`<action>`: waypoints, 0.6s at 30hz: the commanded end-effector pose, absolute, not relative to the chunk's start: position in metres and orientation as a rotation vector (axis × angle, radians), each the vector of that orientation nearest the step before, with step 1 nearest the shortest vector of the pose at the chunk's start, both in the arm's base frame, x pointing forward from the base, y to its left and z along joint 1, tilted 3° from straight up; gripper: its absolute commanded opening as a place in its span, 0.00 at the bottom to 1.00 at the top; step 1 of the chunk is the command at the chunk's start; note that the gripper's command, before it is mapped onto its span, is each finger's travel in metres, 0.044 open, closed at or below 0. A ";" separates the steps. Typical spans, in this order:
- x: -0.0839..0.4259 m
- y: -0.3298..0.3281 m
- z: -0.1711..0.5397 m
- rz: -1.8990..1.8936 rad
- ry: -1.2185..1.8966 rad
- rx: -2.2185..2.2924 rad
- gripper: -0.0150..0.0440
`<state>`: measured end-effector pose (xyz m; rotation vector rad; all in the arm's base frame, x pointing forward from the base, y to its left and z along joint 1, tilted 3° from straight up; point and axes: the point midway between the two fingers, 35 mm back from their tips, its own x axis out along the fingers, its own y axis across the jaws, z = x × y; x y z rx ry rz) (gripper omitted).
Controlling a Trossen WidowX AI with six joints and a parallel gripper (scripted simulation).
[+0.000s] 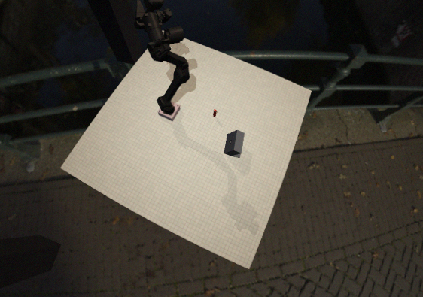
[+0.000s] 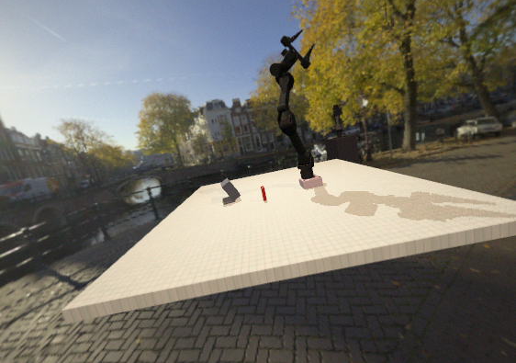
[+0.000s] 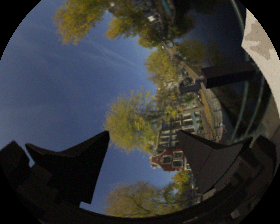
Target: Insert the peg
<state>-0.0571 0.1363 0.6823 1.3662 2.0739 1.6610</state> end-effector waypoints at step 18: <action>-0.104 0.074 0.692 2.040 2.086 1.249 1.00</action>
